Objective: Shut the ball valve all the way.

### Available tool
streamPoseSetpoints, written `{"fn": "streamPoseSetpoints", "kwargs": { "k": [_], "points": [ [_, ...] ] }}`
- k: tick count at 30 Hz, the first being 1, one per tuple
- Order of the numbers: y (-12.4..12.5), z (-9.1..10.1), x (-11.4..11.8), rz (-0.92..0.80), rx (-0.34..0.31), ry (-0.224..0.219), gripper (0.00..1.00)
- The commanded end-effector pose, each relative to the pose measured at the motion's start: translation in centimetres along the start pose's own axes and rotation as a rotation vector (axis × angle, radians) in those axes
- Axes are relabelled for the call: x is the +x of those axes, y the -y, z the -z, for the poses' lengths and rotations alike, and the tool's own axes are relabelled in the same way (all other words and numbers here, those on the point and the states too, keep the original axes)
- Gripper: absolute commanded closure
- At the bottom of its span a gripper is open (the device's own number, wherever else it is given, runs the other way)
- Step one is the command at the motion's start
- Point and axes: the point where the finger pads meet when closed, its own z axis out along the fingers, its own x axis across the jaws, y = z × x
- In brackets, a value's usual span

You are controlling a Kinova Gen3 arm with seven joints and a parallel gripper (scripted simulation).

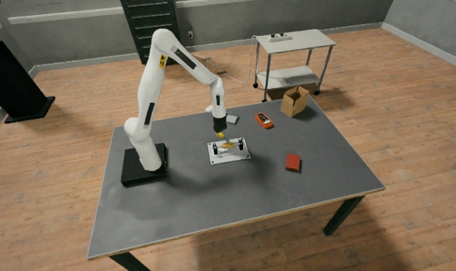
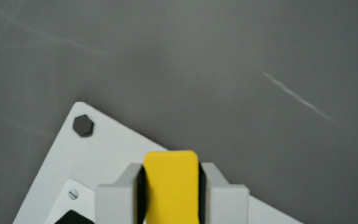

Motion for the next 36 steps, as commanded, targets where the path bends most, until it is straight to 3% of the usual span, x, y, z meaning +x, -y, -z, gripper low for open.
{"fn": "streamPoseSetpoints", "kwargs": {
  "k": [1,36],
  "points": [
    [0.5,0.0,1.0,-0.053,0.009,-0.011,1.0],
    [0.3,0.1,2.8,-0.251,0.01,-0.01,1.0]
  ]
}}
